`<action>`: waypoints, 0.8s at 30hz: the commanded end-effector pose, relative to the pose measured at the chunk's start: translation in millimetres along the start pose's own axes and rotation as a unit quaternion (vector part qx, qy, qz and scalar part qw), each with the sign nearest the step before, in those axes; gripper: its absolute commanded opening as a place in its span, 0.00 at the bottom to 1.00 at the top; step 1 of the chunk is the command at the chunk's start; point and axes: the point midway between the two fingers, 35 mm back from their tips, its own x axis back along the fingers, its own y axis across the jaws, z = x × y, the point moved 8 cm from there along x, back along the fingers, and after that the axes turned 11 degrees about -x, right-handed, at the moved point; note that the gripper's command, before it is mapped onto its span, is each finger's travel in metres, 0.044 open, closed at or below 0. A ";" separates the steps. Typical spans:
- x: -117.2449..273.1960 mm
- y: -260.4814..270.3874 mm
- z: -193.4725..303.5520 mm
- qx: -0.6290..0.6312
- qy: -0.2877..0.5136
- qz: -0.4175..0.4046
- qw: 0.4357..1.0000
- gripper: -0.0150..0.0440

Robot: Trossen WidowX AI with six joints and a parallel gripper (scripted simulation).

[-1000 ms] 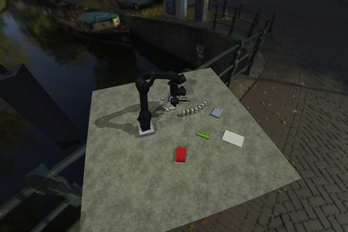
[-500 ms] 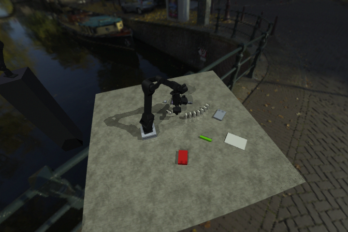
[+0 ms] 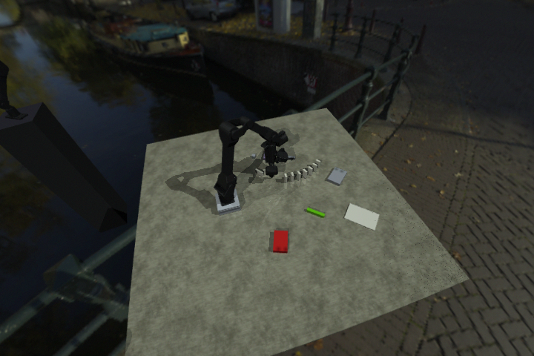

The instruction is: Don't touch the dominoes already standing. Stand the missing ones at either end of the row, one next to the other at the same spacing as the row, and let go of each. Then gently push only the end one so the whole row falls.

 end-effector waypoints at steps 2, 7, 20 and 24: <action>-2.4 0.2 0.5 -0.001 0.003 0.001 1.000 0.82; -2.4 0.2 0.5 -0.001 0.003 0.001 1.000 0.60; -2.4 0.2 0.5 -0.001 0.003 0.001 1.000 0.30; 26.0 -0.1 1.2 -0.001 0.003 0.001 1.000 0.30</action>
